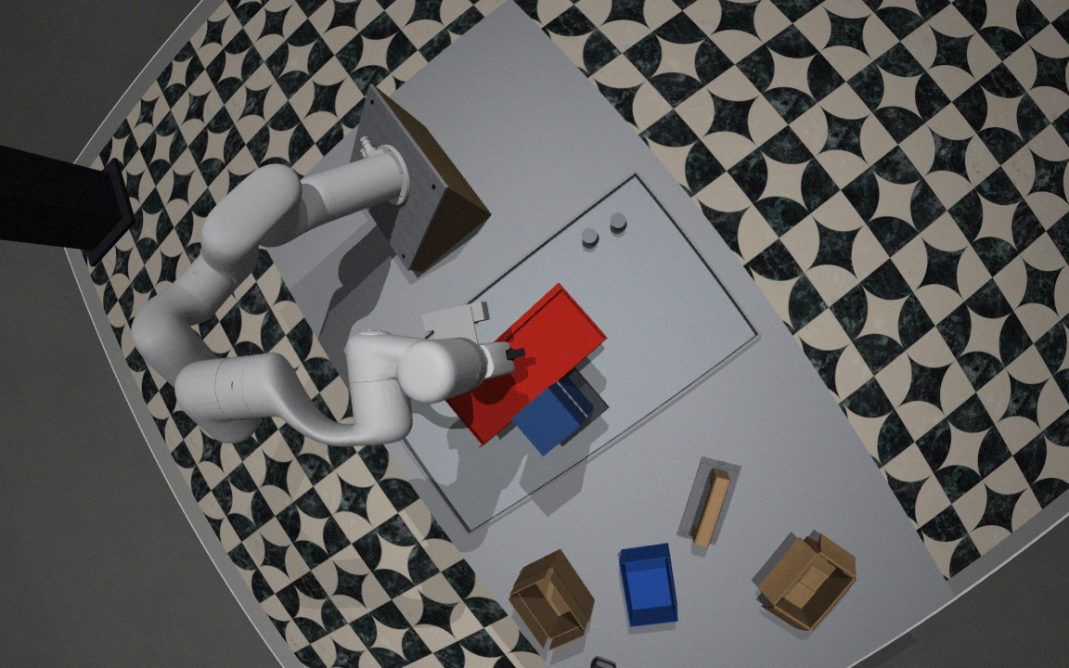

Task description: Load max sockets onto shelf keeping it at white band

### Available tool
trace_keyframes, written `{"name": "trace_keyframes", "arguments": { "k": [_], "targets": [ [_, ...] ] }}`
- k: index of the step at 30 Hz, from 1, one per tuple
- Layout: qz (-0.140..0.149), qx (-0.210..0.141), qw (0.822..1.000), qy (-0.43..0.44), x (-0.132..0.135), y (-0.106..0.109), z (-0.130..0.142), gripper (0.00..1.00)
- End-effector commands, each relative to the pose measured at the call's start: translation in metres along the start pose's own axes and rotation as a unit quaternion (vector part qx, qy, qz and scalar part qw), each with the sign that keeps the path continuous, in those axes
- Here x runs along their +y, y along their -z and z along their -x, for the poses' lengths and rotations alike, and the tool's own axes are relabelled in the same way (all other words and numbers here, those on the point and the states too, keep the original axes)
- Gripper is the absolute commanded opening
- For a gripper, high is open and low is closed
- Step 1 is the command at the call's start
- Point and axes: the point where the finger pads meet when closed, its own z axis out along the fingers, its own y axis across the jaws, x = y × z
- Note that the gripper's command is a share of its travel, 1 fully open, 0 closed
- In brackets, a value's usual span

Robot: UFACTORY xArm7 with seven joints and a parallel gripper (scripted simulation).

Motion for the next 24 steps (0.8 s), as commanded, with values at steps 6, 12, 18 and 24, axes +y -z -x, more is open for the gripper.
{"name": "trace_keyframes", "arguments": {
  "k": [6, 12, 18, 24],
  "targets": [
    [0.002, -0.002, 1.0, 0.0, 0.002, -0.015, 0.001, 0.0],
    [0.002, -0.002, 1.0, 0.0, 0.002, -0.025, 0.002, 0.0],
    [0.002, -0.002, 1.0, 0.0, 0.002, -0.028, 0.002, 0.0],
    [0.002, -0.002, 1.0, 0.0, 0.003, -0.037, 0.002, 0.0]
  ]
}}
